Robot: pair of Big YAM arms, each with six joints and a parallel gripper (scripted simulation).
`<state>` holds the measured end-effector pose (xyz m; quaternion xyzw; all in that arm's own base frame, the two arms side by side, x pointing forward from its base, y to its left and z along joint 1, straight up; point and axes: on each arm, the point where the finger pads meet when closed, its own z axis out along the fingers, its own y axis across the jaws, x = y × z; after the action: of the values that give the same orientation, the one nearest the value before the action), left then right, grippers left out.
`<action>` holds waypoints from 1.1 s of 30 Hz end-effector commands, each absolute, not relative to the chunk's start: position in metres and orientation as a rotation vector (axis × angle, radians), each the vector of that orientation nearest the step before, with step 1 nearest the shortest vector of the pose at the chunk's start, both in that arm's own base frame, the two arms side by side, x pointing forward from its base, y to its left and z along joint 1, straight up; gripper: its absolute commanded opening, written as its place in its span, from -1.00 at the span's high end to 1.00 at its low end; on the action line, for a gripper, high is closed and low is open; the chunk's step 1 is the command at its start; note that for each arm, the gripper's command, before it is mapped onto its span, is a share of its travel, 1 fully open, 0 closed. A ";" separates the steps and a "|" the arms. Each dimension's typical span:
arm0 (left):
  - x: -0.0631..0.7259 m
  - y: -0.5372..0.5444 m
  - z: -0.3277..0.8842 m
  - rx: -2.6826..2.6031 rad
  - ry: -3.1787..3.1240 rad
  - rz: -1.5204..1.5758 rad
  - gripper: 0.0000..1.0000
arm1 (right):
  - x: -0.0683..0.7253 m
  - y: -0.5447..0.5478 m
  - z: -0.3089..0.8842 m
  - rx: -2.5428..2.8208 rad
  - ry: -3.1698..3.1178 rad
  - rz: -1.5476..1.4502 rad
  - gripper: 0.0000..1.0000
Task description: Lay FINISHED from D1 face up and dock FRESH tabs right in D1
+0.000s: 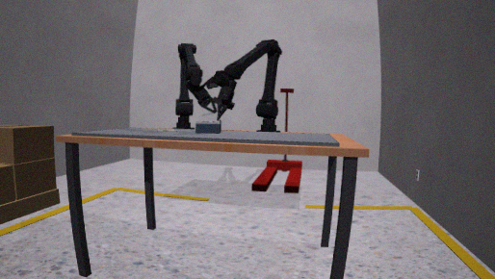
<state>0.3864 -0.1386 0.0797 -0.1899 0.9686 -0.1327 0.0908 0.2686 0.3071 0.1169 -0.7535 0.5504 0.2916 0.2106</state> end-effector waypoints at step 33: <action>0.406 -0.138 0.117 -0.540 2.809 -0.432 1.00 | 0.271 0.309 0.119 -2.088 1.514 0.799 1.00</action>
<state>0.3849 -0.1366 0.0842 -0.1897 0.9684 -0.1328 0.0922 0.2686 0.3071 0.1169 -0.7535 0.5504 0.2916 0.2106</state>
